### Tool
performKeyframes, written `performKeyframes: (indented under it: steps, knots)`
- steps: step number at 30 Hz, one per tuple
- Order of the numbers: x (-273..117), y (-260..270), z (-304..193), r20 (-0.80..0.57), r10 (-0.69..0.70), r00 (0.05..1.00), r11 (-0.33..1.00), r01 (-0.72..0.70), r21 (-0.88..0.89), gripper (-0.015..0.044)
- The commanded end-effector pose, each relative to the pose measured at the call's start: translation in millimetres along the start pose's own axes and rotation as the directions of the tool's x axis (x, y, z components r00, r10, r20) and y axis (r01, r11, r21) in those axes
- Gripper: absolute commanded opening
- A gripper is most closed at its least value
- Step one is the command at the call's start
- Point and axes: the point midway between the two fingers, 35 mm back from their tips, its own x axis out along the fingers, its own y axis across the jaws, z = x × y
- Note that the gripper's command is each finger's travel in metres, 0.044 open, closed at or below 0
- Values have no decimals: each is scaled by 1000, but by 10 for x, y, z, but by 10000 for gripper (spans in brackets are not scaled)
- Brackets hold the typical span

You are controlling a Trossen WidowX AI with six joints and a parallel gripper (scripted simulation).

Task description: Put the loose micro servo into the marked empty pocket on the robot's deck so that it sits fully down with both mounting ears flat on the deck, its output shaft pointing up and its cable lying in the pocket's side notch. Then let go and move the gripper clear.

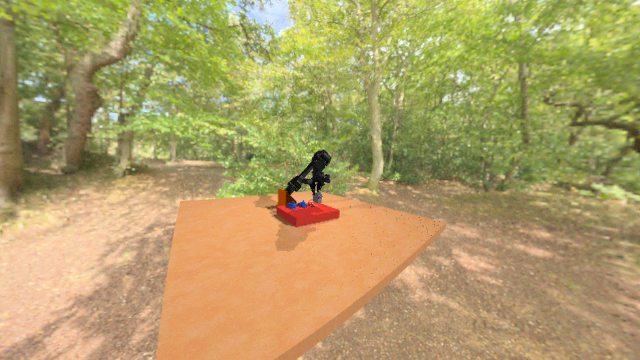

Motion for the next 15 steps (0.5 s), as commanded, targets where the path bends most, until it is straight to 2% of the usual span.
performKeyframes:
  steps: [1,9,15]
  knots:
    - [-10,1,-165,2,-4,1000,1000,4,-4,0]
    - [-7,-2,-535,0,-4,1000,1000,4,-2,0]
    - [19,-3,-563,0,-4,1000,1000,4,-2,0]
